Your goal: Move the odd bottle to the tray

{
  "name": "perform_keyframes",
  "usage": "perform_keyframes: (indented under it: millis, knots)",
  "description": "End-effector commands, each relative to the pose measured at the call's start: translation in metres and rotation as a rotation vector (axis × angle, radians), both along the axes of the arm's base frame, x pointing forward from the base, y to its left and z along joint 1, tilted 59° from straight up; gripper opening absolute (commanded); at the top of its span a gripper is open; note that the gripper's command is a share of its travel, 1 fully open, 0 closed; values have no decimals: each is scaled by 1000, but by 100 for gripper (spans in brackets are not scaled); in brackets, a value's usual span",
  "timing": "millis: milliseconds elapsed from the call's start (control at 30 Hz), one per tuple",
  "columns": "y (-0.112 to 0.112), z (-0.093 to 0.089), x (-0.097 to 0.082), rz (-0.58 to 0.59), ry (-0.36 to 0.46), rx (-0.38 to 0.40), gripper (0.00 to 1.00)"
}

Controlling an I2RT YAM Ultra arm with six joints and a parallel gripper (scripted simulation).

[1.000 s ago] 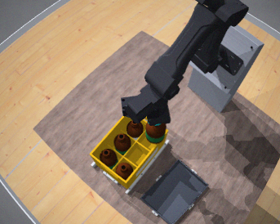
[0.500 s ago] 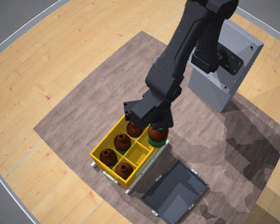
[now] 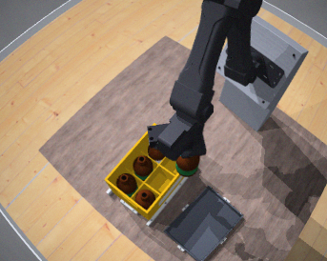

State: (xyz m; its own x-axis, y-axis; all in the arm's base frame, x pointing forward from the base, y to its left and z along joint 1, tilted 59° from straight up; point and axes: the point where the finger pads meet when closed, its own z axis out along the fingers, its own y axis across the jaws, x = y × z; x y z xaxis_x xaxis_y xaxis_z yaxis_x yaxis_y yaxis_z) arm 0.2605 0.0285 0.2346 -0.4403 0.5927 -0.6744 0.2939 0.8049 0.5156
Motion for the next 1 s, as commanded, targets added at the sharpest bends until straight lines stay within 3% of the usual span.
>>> perform_keyframes:
  millis: [0,633,667,700,967]
  knots:
    - [1,17,-1,-33,-33,8,0]
    - [30,23,6,-33,-23,5,0]
    - [30,32,1,-33,-55,22,0]
    - [35,25,6,-33,-25,6,0]
    - [55,30,10,-32,-23,5,0]
